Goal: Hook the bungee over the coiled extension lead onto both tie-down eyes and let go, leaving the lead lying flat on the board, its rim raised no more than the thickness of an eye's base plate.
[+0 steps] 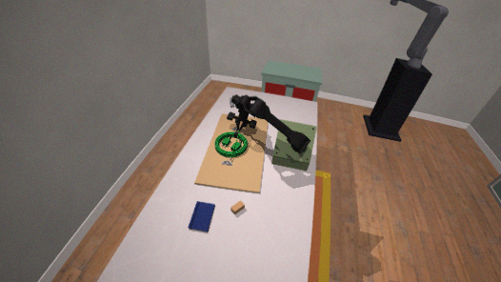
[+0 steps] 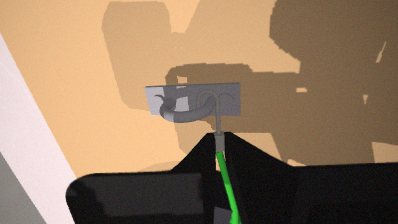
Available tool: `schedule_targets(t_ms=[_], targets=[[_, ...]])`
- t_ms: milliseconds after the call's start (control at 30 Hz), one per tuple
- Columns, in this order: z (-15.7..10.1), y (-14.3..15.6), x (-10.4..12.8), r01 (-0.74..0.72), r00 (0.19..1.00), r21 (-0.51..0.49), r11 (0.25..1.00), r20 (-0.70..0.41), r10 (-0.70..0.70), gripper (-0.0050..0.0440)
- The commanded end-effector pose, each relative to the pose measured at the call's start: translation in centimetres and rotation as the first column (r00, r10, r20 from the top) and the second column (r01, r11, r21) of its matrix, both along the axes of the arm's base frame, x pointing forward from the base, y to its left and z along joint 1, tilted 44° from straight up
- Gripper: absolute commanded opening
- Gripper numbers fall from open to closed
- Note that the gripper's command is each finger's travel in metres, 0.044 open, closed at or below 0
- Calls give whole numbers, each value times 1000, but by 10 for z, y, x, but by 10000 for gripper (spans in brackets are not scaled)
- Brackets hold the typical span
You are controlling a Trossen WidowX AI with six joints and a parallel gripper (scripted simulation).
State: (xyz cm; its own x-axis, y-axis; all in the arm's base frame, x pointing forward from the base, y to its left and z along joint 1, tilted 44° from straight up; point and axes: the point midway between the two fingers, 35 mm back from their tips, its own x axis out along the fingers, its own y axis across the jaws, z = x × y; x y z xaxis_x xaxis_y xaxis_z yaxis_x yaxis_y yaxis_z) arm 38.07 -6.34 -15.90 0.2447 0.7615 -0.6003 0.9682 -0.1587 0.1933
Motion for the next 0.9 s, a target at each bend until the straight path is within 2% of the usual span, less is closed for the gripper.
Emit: schedule_targets(t_ms=[0,233,367,500,533,700,867], targets=[[-2,-14,4,12,1000,-58,998,12,-11,-50],[-1,-12,3,13,1000,-58,998,11,-12,-50],[6,-2,4,4,1000,-12,1000,17,-3,-50],[6,-2,4,4,1000,-12,1000,17,-3,-50],[6,-2,4,4,1000,-12,1000,17,-3,24],[6,-2,4,4,1000,-12,1000,17,-3,144],[6,-2,4,4,1000,-12,1000,17,-3,150]])
